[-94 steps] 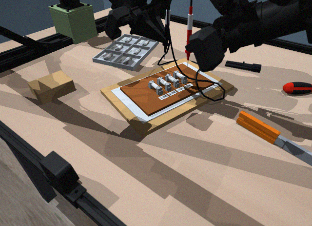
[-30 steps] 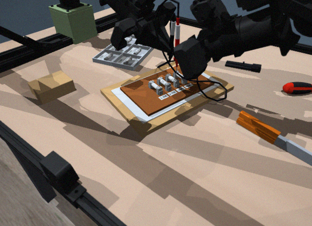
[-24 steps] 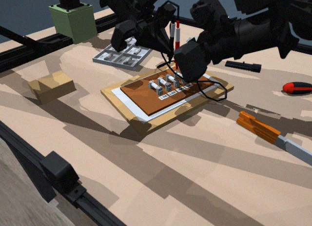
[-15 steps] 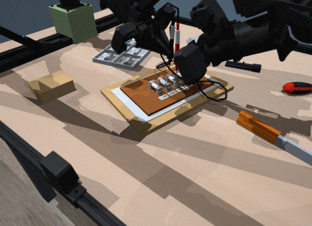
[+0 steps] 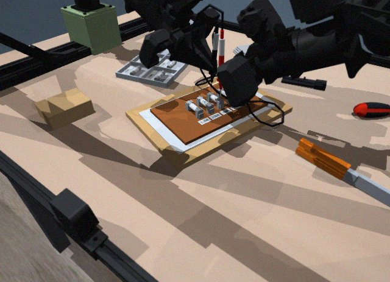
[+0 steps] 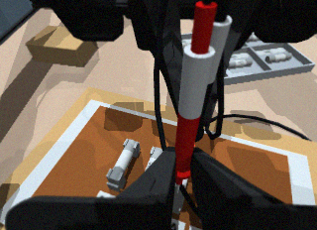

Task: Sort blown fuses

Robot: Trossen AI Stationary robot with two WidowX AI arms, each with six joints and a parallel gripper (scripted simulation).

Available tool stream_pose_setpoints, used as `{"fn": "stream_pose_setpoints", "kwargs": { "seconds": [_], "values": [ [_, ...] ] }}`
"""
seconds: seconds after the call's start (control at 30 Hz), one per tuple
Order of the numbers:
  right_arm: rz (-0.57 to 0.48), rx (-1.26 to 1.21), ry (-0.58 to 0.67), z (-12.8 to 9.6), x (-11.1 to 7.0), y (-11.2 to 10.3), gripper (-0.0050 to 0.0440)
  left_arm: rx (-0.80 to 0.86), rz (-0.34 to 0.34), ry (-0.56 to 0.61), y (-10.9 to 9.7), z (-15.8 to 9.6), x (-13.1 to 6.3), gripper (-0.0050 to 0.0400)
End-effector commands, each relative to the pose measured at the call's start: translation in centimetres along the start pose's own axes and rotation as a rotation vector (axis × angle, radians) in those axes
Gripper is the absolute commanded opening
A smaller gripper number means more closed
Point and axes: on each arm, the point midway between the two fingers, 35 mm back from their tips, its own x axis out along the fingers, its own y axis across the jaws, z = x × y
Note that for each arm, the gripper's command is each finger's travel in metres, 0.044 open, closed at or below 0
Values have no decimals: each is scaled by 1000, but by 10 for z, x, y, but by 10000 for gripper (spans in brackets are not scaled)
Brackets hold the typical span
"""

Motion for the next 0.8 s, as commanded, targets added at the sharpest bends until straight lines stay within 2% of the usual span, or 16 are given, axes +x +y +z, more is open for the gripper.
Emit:
{"fn": "stream_pose_setpoints", "kwargs": {
  "seconds": [0.0,0.1,0.53,0.57,0.77],
  "values": [
    [2,1,-39,14,-3,0,-50,-1,2,-4,1,0,0,-50],
    [1,-1,-18,5,0,0,-50,-1,2,-3,1,-1,1,-50],
    [1,-1,-18,1,2,0,-50,-1,2,-3,1,-4,3,-50],
    [2,1,-36,9,0,0,-50,-1,2,-3,1,-5,3,-50],
    [1,-1,-17,-1,3,0,-50,-1,2,-2,1,-7,4,-50]
  ]
}}
